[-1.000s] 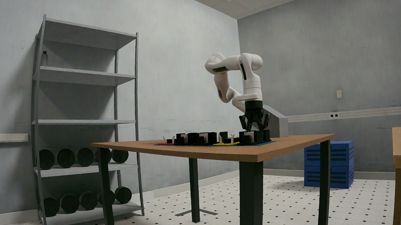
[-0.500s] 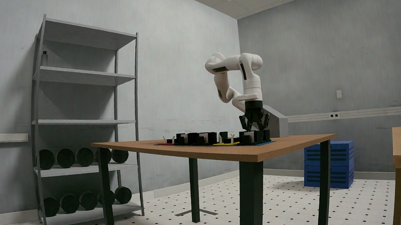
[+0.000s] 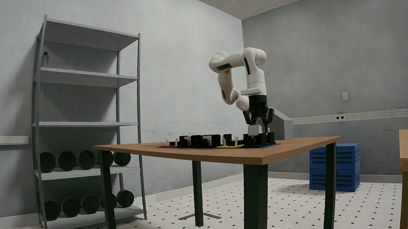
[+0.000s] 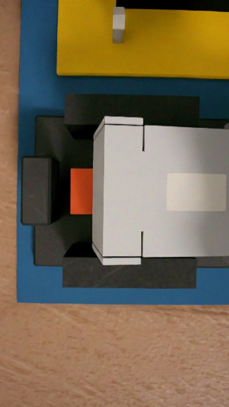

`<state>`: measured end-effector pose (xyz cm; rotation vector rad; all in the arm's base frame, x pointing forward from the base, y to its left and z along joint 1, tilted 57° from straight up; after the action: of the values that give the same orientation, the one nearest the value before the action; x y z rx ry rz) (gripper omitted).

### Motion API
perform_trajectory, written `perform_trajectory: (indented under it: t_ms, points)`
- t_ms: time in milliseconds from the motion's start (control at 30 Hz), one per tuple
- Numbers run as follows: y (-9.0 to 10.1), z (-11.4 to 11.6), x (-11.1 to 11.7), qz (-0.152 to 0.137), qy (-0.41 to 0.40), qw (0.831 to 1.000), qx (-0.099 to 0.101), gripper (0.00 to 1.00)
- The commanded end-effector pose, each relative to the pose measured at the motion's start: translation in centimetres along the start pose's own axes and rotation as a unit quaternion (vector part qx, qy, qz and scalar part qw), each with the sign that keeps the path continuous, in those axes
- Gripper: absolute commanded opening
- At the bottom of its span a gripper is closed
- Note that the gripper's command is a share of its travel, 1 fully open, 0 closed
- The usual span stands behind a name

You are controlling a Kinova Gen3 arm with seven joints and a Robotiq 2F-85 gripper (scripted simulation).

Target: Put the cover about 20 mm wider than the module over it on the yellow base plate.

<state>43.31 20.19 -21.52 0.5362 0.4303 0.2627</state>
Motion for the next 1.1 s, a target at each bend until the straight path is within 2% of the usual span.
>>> perform_trajectory:
  t_ms: [0,367,1067]
  points:
    - [0.2,0.0,0.1,0.001,0.0,1.0,0.0,0.0]
    - [3.2,0.0,0.0,0.001,0.0,1.0,0.0,0.0]
    - [3.2,0.0,0.0,0.001,0.0,1.0,0.0,0.01]
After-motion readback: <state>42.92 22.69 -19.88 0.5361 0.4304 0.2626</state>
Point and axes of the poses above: the point where the finger pads meet when closed, its own y axis back along the fingers, its own z axis across the jaws, x = y × z, the point moved 8 cm from there along y, back along the fingers, and after that the axes turned 14 degrees about y, right-handed, at the moved point
